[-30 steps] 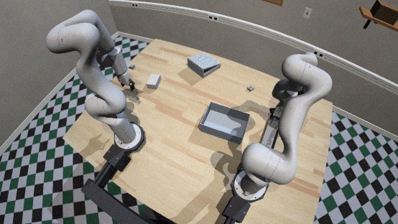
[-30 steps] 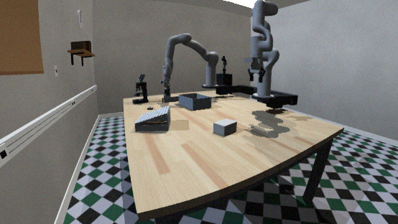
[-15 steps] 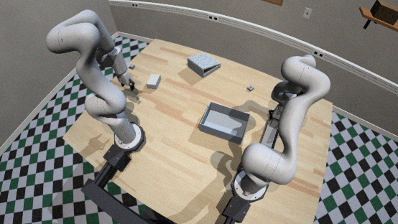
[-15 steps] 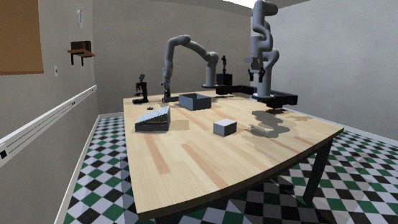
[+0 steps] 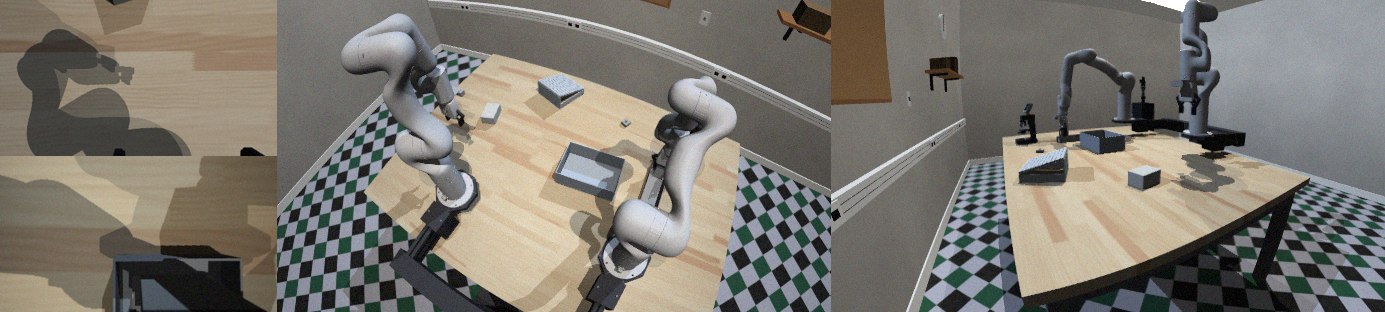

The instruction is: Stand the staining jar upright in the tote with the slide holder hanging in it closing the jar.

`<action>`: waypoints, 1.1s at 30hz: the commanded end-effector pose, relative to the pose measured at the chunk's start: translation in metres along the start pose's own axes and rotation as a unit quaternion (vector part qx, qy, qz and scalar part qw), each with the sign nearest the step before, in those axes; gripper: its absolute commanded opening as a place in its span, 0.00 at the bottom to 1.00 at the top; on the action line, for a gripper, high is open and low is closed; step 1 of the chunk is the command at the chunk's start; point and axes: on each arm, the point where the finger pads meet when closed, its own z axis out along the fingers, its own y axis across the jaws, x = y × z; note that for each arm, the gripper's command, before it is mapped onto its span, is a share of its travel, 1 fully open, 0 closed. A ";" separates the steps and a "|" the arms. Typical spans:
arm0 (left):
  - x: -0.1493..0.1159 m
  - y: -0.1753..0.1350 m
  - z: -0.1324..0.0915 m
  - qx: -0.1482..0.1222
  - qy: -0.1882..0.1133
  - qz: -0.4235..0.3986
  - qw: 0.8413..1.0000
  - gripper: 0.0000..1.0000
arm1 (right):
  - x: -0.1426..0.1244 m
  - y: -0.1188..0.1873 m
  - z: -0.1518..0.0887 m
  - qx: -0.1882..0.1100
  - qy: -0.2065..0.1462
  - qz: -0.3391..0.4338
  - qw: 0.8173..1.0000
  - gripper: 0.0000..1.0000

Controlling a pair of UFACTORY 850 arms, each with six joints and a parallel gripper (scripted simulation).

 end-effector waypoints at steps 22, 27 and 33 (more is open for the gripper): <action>0.001 0.000 0.000 0.000 0.001 0.000 1.000 1.00 | 0.001 0.000 -0.001 0.000 0.001 0.000 1.000 0.00; 0.001 0.000 0.000 0.000 0.001 0.000 1.000 1.00 | 0.001 0.000 -0.001 0.000 0.001 0.000 1.000 0.00; 0.001 0.000 0.000 0.000 0.001 0.000 1.000 1.00 | 0.001 0.000 -0.001 0.000 0.001 0.000 1.000 0.00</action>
